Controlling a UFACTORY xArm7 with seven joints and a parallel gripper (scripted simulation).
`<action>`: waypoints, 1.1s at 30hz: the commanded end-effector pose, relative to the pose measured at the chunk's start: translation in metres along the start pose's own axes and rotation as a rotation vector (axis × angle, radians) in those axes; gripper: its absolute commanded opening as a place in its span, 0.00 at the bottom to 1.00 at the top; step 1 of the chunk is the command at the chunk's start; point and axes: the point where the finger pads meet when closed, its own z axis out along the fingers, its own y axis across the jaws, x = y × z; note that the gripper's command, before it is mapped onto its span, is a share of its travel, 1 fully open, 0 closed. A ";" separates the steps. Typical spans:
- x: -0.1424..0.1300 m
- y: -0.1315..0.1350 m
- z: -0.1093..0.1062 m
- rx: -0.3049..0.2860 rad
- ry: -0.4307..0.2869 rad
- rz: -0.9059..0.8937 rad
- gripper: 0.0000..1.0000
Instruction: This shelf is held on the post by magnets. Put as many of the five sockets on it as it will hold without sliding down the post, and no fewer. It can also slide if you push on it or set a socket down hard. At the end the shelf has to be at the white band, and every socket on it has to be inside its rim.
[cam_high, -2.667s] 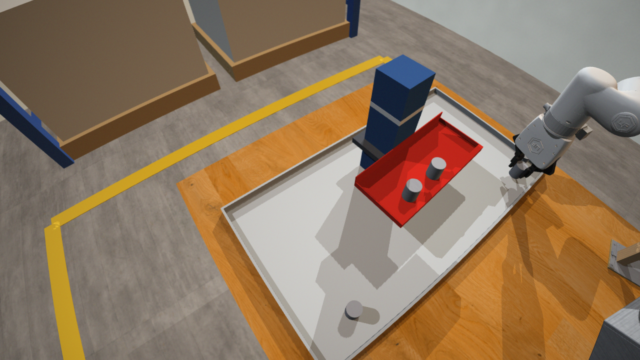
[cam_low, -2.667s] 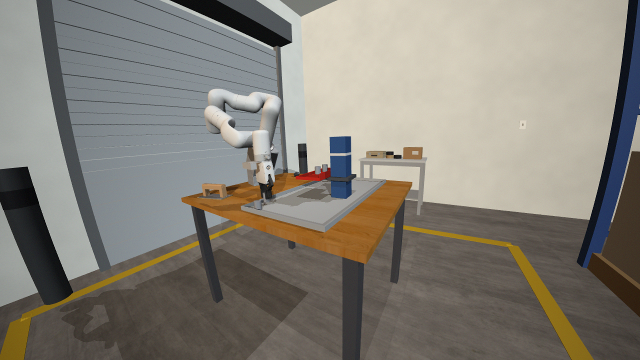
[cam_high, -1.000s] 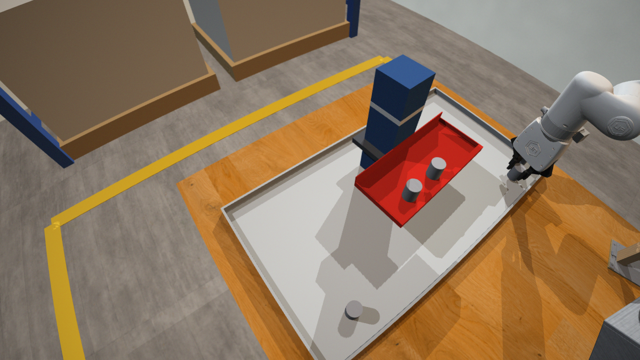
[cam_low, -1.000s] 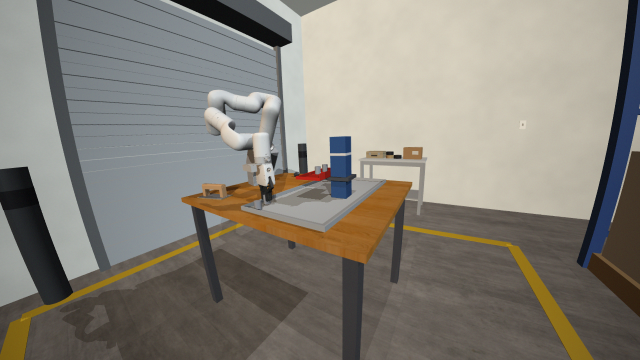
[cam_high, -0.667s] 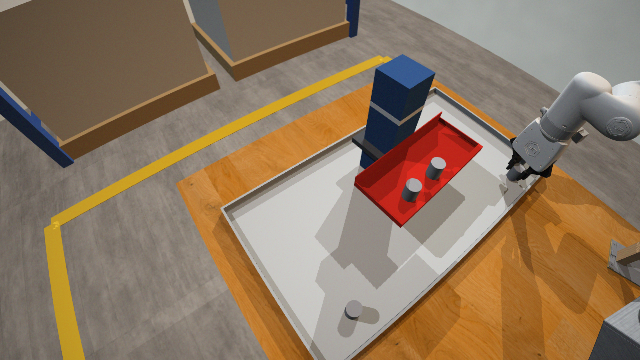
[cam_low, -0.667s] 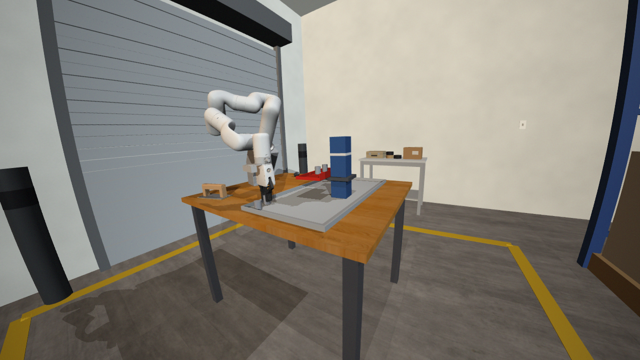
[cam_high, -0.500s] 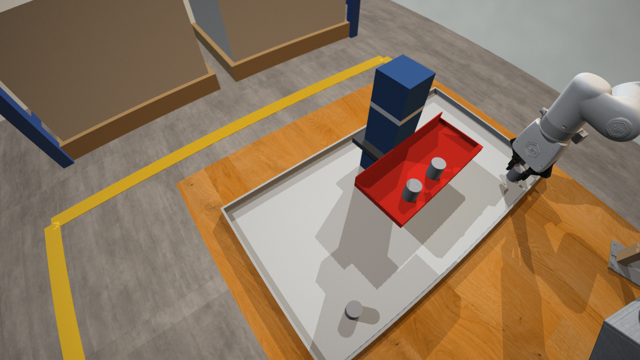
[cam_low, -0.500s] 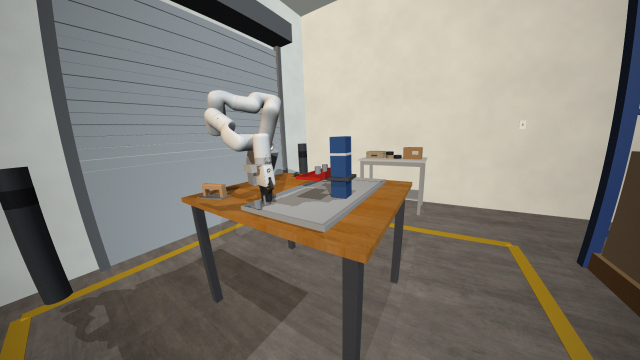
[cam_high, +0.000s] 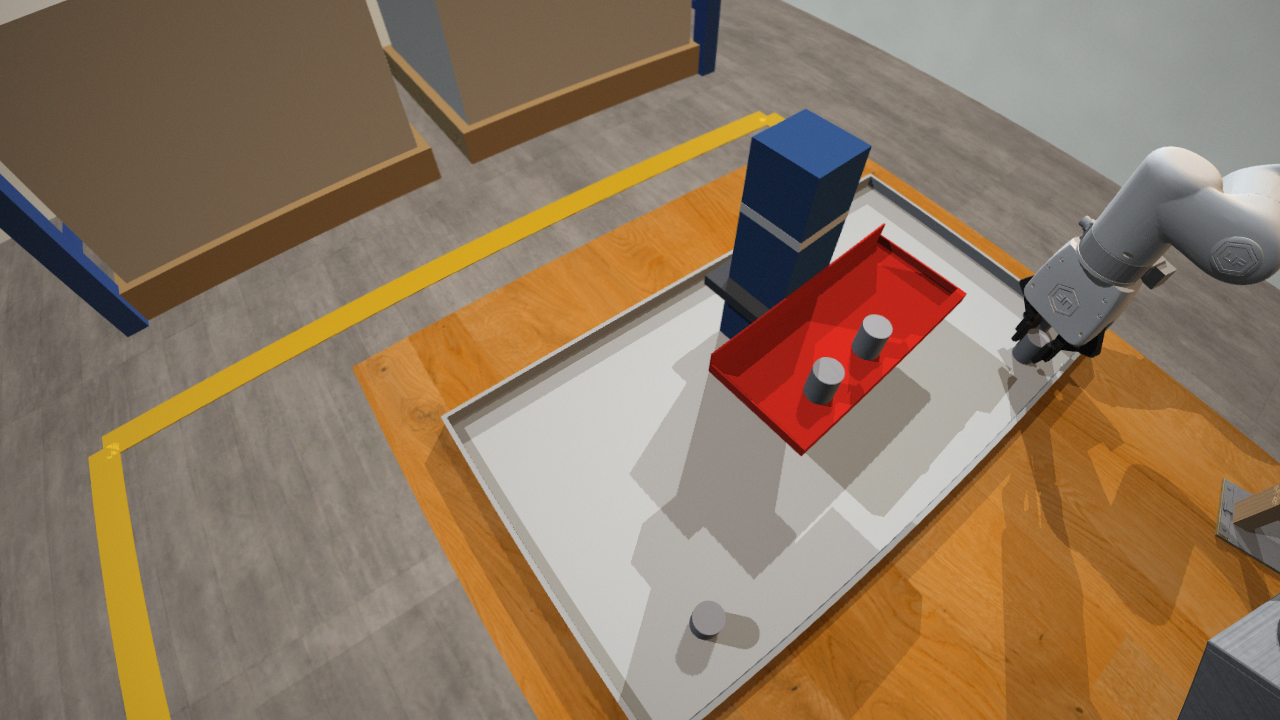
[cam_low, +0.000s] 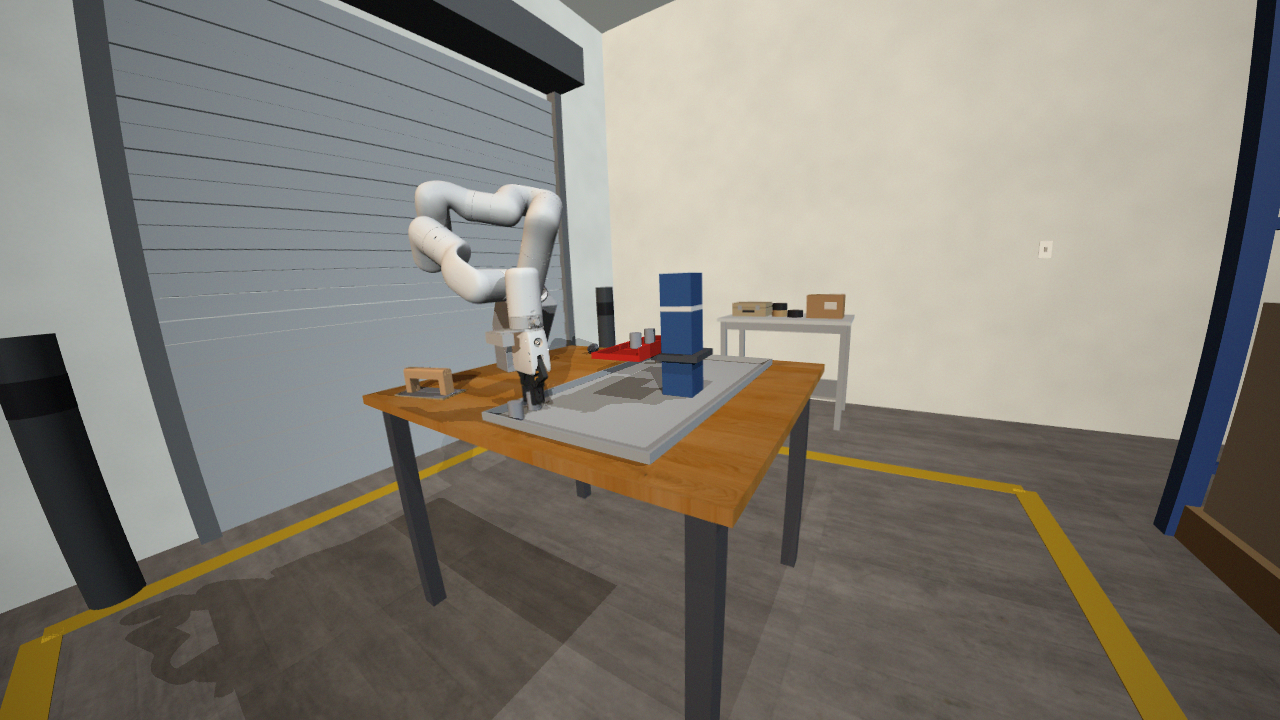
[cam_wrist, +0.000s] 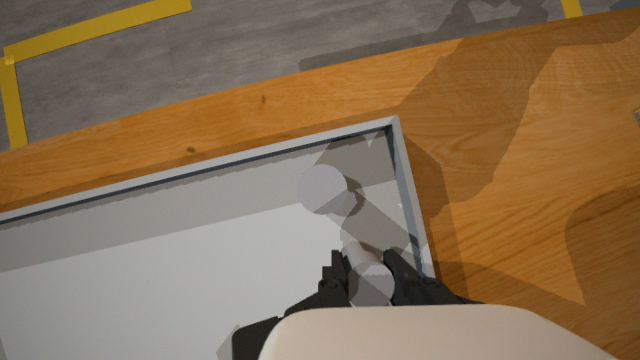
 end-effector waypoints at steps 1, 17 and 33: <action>0.000 -0.001 -0.001 0.002 0.002 -0.001 0.00; 0.001 -0.001 0.000 0.002 0.002 -0.001 0.52; 0.001 -0.001 0.000 0.002 0.002 -0.001 0.52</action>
